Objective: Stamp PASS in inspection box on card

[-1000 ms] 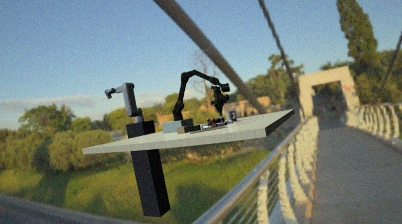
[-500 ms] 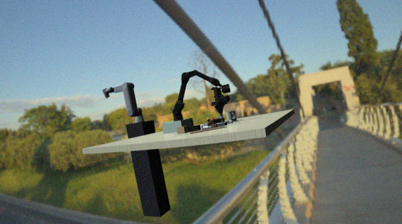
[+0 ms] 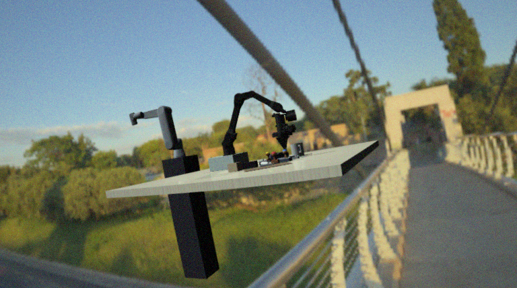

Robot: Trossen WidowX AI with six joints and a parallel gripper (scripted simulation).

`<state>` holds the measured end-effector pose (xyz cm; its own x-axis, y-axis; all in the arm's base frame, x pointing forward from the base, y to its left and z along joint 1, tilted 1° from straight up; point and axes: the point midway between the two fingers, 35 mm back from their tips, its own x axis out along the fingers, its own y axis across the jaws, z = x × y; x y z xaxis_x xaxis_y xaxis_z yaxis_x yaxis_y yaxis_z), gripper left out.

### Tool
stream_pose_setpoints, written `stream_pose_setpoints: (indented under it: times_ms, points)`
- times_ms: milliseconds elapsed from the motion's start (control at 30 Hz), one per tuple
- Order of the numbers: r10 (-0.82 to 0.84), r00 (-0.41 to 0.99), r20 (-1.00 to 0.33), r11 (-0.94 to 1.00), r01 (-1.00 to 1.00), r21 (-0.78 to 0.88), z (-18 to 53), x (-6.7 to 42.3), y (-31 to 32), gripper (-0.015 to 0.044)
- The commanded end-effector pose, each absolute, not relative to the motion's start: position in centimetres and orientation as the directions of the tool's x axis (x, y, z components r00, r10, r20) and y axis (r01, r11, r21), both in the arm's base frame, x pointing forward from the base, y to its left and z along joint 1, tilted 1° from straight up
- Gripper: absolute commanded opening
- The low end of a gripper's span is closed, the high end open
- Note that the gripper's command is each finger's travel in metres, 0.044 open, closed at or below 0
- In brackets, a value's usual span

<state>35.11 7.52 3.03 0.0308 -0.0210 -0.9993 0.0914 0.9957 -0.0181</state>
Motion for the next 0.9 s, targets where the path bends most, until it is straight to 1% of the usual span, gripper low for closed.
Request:
stream_pose_setpoints:
  times_ms: [0,867]
  points:
    - [-0.025,0.030,-0.999,0.995,0.095,-0.022,2.7,35.1,7.5,0.0000]
    - [-0.025,0.030,-0.999,0.995,0.093,-0.022,1.0,35.1,7.4,0.0000]
